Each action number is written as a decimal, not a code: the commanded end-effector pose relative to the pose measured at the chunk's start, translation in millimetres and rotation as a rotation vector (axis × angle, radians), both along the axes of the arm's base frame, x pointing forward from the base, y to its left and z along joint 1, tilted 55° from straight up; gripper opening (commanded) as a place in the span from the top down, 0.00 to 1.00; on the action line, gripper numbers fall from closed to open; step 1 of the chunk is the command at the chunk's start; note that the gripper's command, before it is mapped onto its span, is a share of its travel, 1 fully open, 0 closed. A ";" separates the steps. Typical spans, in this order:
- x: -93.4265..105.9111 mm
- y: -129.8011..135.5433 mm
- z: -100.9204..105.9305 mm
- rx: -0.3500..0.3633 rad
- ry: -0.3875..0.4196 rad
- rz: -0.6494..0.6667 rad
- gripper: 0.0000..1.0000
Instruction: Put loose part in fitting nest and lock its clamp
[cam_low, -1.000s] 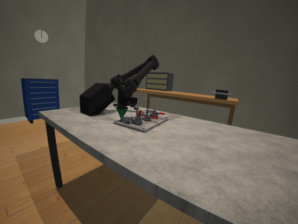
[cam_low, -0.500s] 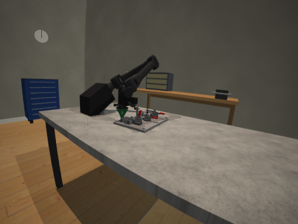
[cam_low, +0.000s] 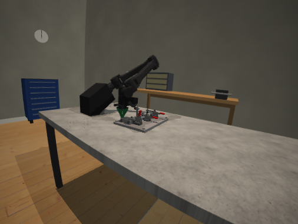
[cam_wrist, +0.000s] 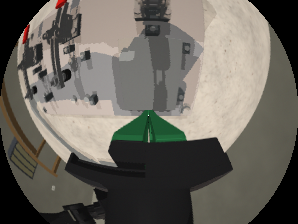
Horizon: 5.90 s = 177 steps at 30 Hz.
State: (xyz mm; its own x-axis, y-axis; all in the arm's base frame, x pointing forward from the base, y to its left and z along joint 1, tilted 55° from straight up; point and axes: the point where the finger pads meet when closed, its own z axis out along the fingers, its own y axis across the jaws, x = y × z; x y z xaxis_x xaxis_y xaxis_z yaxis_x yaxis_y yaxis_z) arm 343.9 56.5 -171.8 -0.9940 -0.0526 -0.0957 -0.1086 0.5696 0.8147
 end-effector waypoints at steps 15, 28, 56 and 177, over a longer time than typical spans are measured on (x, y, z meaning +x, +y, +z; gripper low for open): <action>13.4 2.8 -2.2 0.001 -0.002 0.005 1.00; 14.2 4.7 -1.9 0.004 0.007 0.008 1.00; -10.5 -7.4 -4.4 -0.001 -0.009 -0.016 1.00; 54.6 13.3 44.8 0.001 -0.005 -0.032 1.00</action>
